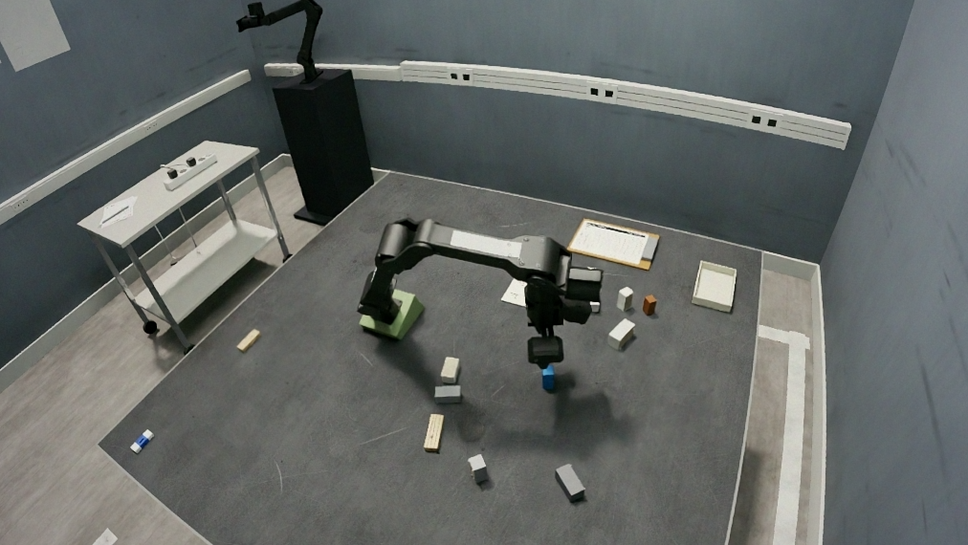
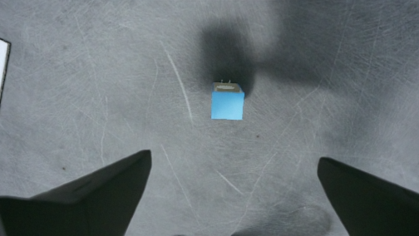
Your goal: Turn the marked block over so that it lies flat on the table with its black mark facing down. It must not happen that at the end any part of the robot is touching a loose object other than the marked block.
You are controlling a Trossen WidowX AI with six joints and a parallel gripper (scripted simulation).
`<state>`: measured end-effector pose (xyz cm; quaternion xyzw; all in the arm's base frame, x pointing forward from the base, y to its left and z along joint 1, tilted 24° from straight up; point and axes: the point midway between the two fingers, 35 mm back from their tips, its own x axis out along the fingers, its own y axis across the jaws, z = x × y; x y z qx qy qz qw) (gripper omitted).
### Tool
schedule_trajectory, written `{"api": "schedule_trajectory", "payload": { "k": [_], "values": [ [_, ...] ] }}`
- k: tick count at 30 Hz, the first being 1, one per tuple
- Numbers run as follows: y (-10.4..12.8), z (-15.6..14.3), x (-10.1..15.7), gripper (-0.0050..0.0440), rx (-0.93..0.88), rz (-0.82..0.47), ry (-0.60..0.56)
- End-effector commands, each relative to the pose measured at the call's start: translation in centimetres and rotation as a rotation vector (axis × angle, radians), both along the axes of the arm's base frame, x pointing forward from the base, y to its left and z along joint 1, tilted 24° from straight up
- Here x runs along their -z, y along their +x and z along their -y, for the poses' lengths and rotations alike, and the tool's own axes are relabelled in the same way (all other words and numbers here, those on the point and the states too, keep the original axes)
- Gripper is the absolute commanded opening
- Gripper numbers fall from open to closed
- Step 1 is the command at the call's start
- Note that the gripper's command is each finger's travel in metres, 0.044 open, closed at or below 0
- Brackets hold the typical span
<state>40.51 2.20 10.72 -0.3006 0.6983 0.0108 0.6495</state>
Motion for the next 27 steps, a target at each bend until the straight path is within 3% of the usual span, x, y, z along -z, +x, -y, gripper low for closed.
{"api": "schedule_trajectory", "payload": {
  "k": [1,10,17,27],
  "values": [
    [0.3,-0.1,-0.4,0.0440,0.001,0.014,0.000],
    [0.3,-0.1,-0.3,0.0440,0.001,0.014,0.000],
    [1.3,1.0,3.4,0.0440,0.012,0.005,-0.003],
    [1.5,0.9,3.3,0.0440,0.012,0.015,0.000]
  ]
}}
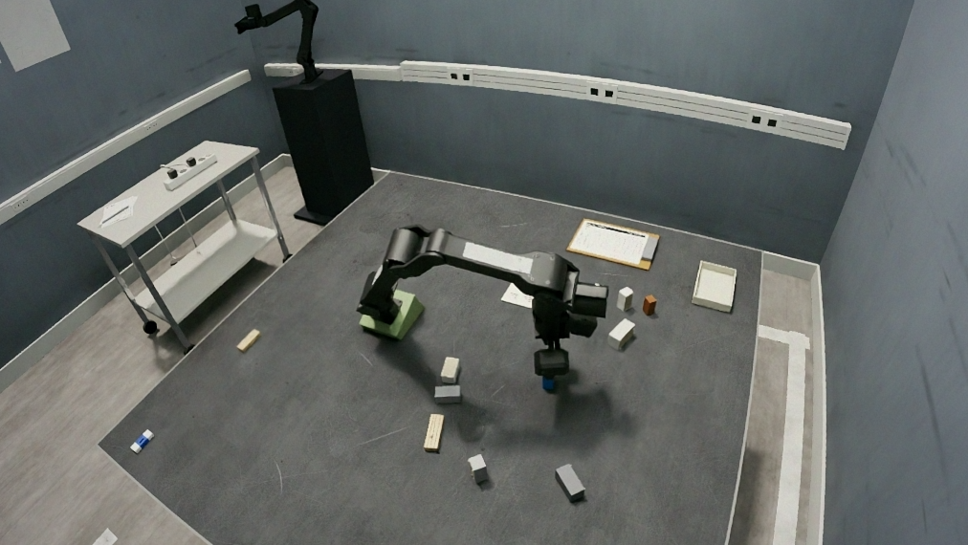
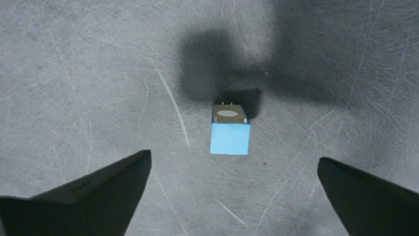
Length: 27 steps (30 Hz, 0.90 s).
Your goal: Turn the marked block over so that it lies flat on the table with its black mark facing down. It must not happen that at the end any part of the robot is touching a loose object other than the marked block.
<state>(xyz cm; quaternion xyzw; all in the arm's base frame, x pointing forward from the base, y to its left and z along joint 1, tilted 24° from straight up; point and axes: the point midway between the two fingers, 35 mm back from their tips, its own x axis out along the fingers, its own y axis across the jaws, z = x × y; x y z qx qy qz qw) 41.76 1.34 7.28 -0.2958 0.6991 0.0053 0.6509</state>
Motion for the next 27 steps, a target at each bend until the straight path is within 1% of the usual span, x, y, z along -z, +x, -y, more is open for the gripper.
{"api": "schedule_trajectory", "payload": {
  "k": [1,12,25,27],
  "values": [
    [0.2,0.1,0.0,0.0440,-0.002,0.007,0.000],
    [0.1,0.5,0.7,0.0440,-0.001,0.001,-0.002],
    [0.2,1.4,2.8,0.0440,-0.002,0.001,-0.002],
    [0.2,1.4,2.8,0.0440,-0.002,0.001,-0.002]
  ]
}}
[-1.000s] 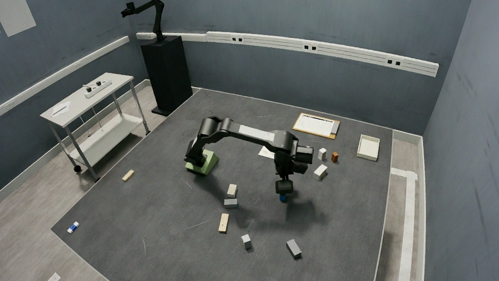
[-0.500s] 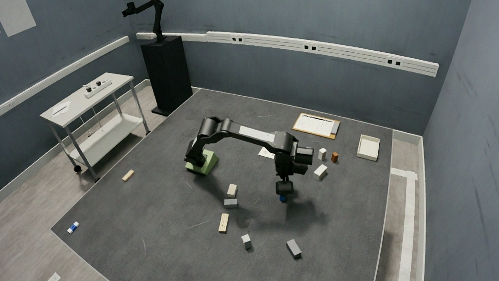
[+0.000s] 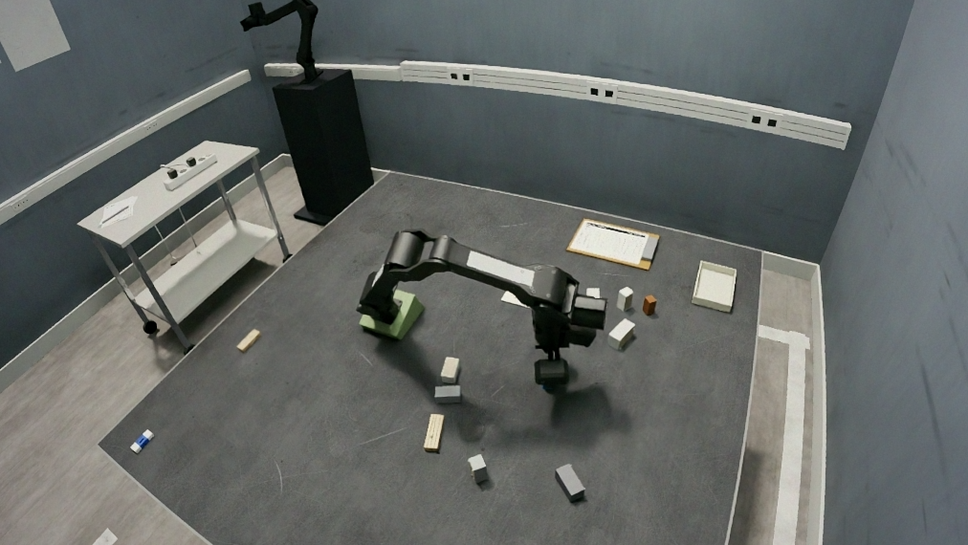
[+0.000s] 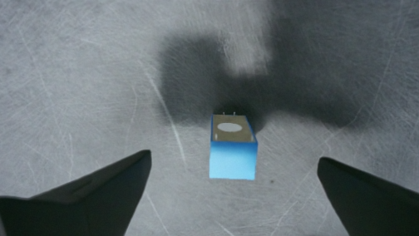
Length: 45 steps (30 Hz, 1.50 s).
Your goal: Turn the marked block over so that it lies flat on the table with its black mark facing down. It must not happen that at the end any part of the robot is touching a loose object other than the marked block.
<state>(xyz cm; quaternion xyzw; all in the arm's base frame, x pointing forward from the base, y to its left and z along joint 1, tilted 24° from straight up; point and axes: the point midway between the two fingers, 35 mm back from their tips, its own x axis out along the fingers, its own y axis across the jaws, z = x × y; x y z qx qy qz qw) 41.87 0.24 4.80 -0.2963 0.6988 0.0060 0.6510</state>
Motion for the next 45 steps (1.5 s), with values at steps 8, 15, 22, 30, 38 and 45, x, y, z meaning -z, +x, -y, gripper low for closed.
{"api": "schedule_trajectory", "payload": {
  "k": [8,15,22,30,38,45],
  "values": [
    [0.1,1.0,2.0,0.0440,0.000,0.001,-0.003],
    [0.2,1.6,3.2,0.0440,0.000,0.001,-0.003],
    [0.2,1.8,3.8,0.0440,0.000,0.001,-0.003],
    [0.2,1.9,4.1,0.0440,0.001,0.003,-0.002],
    [0.3,1.9,4.0,0.0440,0.001,0.004,-0.002],
    [0.3,1.9,4.0,0.0440,0.001,0.004,-0.002]
  ]
}}
